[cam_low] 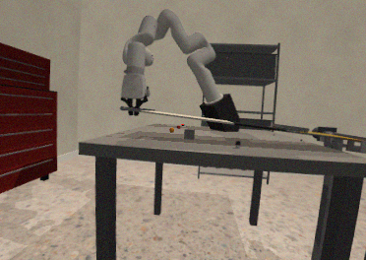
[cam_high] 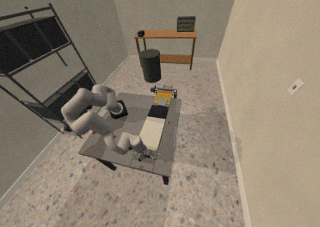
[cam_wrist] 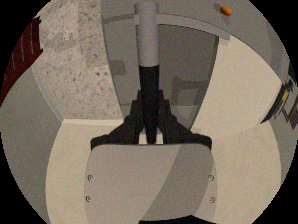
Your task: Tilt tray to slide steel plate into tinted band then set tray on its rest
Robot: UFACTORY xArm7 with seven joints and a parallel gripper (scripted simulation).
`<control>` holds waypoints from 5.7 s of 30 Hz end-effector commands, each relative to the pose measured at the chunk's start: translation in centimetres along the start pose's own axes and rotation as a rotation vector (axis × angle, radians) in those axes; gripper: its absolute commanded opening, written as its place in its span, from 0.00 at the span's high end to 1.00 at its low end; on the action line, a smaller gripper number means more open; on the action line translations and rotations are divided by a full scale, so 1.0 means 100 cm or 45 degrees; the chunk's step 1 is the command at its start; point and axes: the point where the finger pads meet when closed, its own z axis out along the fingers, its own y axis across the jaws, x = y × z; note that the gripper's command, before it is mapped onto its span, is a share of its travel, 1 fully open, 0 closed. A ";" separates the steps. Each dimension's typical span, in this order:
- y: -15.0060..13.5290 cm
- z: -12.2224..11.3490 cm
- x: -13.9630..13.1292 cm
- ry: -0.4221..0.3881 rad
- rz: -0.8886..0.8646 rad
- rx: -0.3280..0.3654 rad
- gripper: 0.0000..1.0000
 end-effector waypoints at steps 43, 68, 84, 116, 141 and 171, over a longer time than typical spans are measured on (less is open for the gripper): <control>0.005 -0.050 -0.002 0.001 0.004 -0.003 1.00; -0.002 0.026 -0.002 0.001 0.004 -0.003 1.00; -0.002 0.026 -0.002 0.001 0.004 -0.003 1.00; -0.002 0.021 -0.002 0.001 0.004 -0.003 1.00; -0.001 0.007 -0.002 0.001 0.004 -0.003 1.00; -0.002 0.026 -0.002 0.001 0.004 -0.003 1.00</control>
